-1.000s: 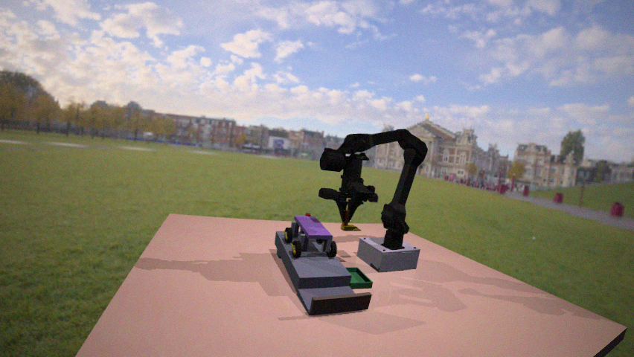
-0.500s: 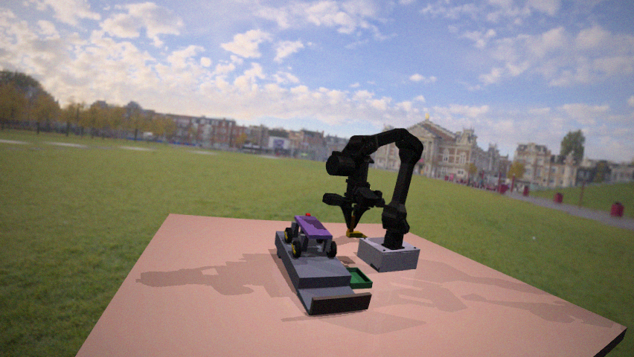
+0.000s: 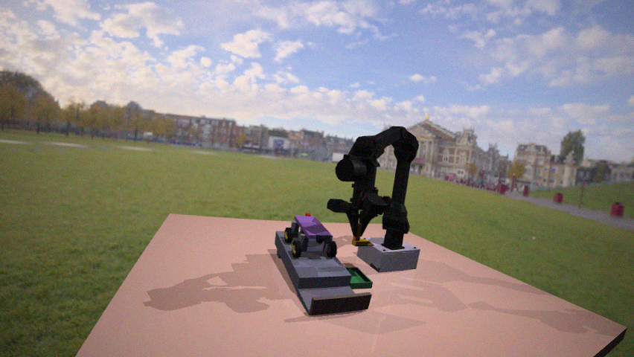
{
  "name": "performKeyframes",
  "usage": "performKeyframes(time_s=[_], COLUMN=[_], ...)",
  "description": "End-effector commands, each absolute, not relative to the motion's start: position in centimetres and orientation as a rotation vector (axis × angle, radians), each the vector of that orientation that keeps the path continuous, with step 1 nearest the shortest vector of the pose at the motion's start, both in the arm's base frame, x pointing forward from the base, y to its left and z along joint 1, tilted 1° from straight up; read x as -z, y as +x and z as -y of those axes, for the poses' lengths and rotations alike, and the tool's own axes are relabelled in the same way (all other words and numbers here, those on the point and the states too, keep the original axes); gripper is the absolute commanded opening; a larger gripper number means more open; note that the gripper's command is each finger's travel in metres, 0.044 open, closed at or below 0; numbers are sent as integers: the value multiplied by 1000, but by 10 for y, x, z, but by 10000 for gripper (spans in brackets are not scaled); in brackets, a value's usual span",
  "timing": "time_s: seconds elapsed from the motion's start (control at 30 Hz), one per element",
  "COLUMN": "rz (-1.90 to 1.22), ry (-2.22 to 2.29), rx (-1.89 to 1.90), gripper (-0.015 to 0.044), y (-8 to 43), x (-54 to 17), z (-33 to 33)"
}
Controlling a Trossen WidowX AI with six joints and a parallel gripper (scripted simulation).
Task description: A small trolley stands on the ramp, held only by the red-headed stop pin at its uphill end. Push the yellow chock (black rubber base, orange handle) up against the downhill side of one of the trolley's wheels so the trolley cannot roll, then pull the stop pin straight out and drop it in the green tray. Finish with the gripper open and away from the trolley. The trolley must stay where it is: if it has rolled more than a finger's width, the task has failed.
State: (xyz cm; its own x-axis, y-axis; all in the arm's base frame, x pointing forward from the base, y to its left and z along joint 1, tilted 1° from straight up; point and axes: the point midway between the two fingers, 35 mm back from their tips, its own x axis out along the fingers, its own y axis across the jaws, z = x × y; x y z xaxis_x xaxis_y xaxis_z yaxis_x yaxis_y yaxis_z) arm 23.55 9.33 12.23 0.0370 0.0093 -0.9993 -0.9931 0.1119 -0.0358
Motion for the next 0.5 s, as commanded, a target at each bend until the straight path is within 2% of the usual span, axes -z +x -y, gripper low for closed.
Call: performKeyframes(time_s=[0.0,0.47], rz=[-1218,-1132], ry=[-1137,-1308], rx=[-1098,-1258], gripper=[0,0], y=[243,253], x=[-123,-123], z=[-109,-133])
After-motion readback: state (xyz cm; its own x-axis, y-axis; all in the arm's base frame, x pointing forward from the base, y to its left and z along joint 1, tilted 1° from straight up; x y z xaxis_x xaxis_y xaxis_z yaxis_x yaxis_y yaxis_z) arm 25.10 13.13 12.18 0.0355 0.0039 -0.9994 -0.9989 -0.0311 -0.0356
